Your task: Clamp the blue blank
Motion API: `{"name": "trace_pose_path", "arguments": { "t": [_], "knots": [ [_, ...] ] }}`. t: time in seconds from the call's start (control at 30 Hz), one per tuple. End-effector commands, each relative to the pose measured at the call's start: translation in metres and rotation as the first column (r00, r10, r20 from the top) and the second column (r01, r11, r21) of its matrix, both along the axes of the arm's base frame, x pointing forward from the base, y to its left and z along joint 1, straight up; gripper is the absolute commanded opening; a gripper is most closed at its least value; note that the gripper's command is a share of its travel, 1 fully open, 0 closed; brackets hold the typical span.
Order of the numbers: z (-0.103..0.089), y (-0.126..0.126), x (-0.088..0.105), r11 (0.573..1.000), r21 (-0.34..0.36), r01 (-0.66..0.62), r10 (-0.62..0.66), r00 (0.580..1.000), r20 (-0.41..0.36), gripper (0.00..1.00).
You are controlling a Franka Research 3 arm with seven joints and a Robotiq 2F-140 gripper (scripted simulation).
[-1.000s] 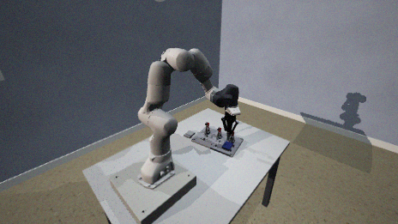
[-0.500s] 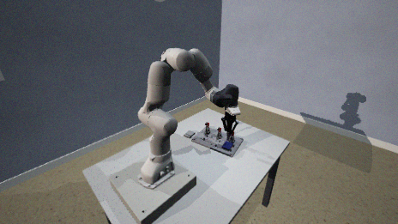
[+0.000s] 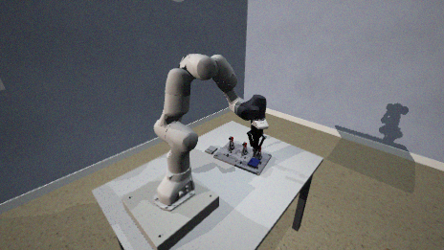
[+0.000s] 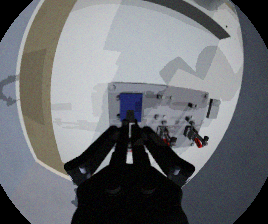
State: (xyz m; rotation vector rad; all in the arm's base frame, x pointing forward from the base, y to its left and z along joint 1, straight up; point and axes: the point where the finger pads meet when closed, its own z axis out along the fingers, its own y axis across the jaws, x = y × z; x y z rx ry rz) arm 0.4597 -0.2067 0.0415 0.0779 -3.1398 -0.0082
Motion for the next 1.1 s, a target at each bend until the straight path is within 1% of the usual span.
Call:
{"name": "trace_pose_path", "arguments": {
  "t": [0.0,0.2,0.43,0.53,0.67,0.9,0.97,1.07],
  "knots": [
    [-0.007,0.0,0.0,1.0,0.0,0.002,-0.002,1.0,0.001,0.0],
    [-0.018,0.0,0.0,1.0,0.0,0.002,-0.002,1.0,0.001,0.0],
    [-0.018,0.0,0.0,1.0,0.0,0.002,-0.002,1.0,0.001,0.0],
    [-0.018,0.0,-0.003,1.0,0.0,0.002,-0.002,1.0,0.001,0.0],
    [-0.018,0.0,-0.015,1.0,0.0,0.002,-0.002,1.0,0.001,0.0],
    [-0.018,-0.001,-0.051,1.0,0.0,0.002,-0.002,1.0,0.001,0.0],
    [-0.018,-0.001,-0.051,1.0,0.0,0.002,-0.002,1.0,0.001,0.0],
    [-0.018,-0.001,-0.064,1.0,0.0,0.002,-0.002,1.0,0.001,0.0]
  ]
}}
